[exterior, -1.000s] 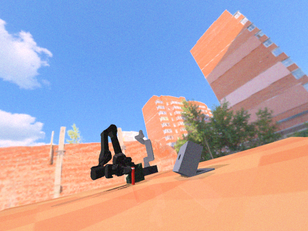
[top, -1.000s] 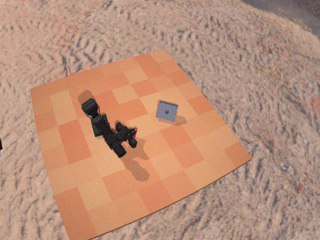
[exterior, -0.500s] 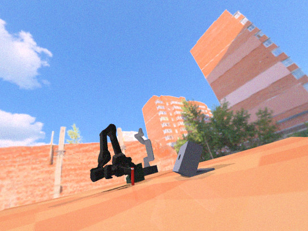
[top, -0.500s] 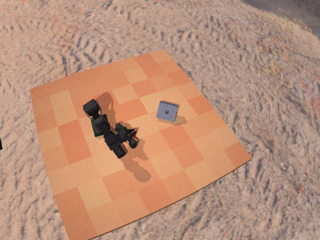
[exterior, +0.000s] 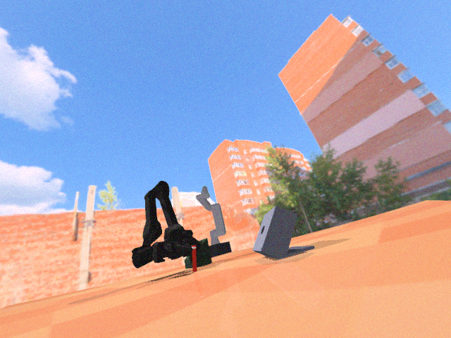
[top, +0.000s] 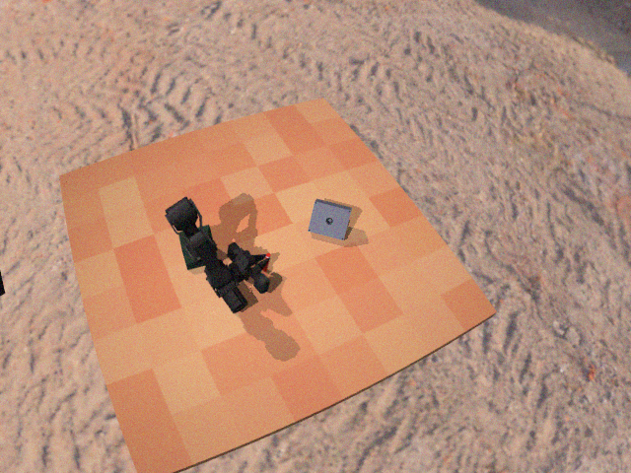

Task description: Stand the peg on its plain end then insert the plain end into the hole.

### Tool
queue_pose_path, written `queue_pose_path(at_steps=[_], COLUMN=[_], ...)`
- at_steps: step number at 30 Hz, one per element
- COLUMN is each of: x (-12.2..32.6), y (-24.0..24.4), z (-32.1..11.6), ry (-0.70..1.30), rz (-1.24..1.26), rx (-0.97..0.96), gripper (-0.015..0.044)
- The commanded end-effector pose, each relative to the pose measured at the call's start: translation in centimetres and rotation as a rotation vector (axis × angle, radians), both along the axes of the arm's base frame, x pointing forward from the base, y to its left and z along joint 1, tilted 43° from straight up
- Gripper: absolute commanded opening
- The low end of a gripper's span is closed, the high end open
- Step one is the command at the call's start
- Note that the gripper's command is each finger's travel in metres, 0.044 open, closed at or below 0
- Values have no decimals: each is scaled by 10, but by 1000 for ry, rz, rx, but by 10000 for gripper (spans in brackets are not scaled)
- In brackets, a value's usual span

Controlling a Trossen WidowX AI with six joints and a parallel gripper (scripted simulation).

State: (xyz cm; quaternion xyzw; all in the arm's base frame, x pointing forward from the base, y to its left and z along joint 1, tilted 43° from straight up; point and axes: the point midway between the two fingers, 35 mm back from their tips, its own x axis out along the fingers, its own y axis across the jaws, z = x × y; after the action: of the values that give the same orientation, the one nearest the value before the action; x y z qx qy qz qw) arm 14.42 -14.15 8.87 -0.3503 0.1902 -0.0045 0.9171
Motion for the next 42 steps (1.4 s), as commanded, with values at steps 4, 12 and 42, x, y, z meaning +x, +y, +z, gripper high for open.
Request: queue_pose_path(at_steps=[4,12,42], x=[-2,-4,-7], y=[-1,-1,-2], z=[-1,-2,-3], ry=[0,-7,-47], rz=[2,12,55], rx=[-1,-4,-10], gripper=[50,50,50])
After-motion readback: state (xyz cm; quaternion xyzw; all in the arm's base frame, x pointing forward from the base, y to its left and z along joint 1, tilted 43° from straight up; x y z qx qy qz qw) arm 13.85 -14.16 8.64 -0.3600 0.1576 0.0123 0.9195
